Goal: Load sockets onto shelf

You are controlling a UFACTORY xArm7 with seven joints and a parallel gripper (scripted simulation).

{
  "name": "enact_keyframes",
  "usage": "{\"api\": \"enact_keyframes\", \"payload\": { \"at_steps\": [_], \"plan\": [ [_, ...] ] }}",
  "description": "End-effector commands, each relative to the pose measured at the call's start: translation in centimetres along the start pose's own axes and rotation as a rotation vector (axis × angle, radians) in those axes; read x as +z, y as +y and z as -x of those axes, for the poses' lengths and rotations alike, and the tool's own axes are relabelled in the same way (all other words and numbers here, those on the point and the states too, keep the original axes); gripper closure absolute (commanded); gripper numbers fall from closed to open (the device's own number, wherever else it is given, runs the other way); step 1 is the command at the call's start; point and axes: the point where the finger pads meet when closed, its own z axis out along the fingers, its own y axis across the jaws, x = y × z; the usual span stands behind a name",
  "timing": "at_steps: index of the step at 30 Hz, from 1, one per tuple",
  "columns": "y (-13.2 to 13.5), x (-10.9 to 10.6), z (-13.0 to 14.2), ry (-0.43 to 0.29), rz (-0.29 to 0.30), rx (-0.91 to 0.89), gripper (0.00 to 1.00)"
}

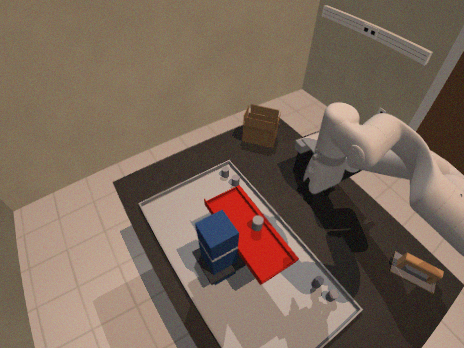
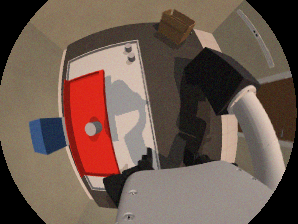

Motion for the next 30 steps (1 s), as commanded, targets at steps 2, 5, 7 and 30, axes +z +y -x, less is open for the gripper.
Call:
{"api": "enact_keyframes", "payload": {
  "at_steps": [2,5,7,30],
  "plan": [
    [0.8,0.4,4.1,0.097,-0.044,0.022,0.39],
    [1.4,1.1,7.3,0.095,-0.057,-0.005,0.39],
    [1.8,1.6,8.9,0.088,-0.062,-0.024,0.39],
    [4.7,3.5,16.2,0.013,-0.062,-0.147,0.39]
  ]
}}
